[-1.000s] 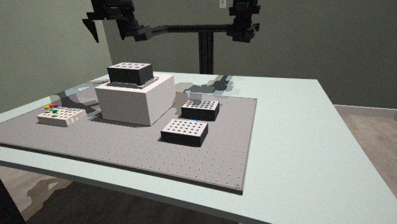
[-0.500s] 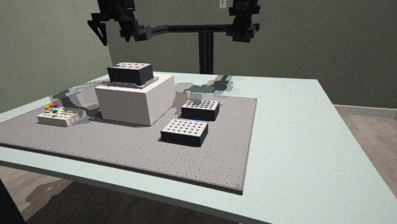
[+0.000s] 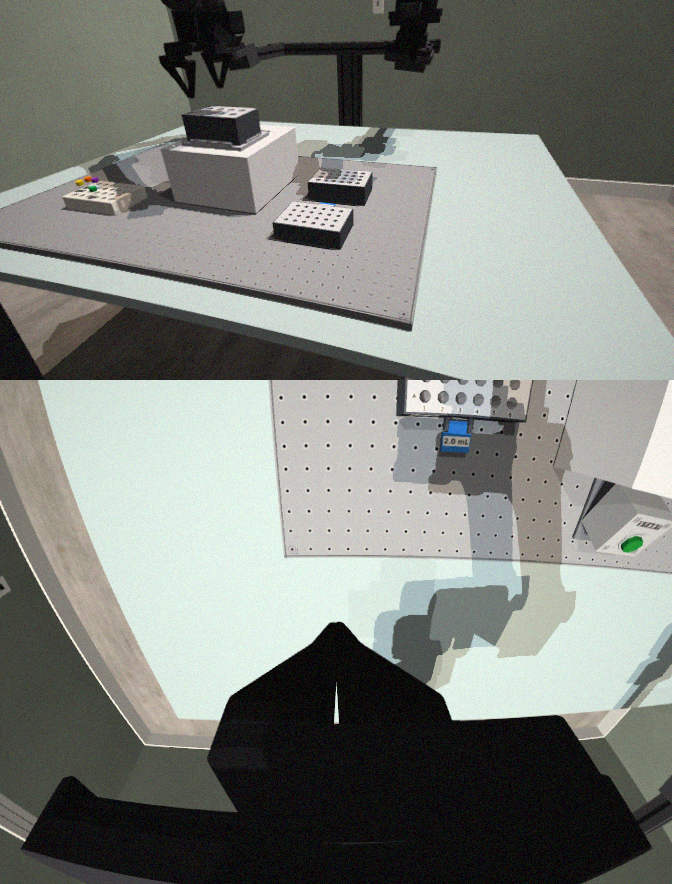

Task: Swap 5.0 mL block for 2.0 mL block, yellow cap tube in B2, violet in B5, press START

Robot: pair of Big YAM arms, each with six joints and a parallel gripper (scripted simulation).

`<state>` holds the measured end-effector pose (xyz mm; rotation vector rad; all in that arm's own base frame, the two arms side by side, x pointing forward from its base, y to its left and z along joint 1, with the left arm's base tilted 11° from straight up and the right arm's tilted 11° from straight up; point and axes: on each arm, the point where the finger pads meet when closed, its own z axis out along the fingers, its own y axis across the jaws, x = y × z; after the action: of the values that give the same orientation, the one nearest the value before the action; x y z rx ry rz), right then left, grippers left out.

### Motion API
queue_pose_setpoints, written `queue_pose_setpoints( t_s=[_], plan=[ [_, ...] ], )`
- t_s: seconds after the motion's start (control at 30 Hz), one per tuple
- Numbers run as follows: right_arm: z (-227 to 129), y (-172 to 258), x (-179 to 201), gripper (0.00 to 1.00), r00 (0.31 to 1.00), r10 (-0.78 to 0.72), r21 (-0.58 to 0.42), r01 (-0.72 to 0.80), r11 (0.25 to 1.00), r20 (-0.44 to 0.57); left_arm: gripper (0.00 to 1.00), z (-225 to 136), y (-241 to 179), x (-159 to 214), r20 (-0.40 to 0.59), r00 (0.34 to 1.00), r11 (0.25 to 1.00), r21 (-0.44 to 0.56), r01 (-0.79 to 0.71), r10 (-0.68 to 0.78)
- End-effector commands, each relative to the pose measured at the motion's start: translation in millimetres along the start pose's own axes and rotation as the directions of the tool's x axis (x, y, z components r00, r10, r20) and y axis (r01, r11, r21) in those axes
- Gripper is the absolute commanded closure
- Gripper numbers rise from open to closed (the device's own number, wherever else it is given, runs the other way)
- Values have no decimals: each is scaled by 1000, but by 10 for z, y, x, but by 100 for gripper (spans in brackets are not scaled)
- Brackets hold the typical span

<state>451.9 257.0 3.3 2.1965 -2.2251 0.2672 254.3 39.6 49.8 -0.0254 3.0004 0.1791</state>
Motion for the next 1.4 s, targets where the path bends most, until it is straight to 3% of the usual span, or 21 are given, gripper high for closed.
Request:
queue_pose_setpoints(
  t_s=[0.0, 0.17, 0.6, 0.93, 1.37],
  plan=[
    [120, -162, -256, 0, 991, -132, 22, 132, 991, 18, 100, -34, -18, -92, 18, 1000, 1000, -3, 6, -6],
    [-12, -343, -156, 0, 997, -71, 65, 68, 996, 42, 100, -12, -22, -54, 10, 1000, 1000, -2, 6, -5],
    [110, -250, -132, 0, 998, -41, 52, 39, 998, 39, 100, -103, -1, -199, 39, 999, 1000, -3, 10, -9],
    [-106, -452, -94, 0, 999, 2, 85, -6, 996, 51, 100, -127, 5, -235, 47, 999, 1000, -3, 11, -11],
    [-36, -337, -45, 0, 999, -12, 68, 9, 998, 39, 100, -130, 8, -237, 46, 999, 1000, -3, 12, -11]
  ],
)
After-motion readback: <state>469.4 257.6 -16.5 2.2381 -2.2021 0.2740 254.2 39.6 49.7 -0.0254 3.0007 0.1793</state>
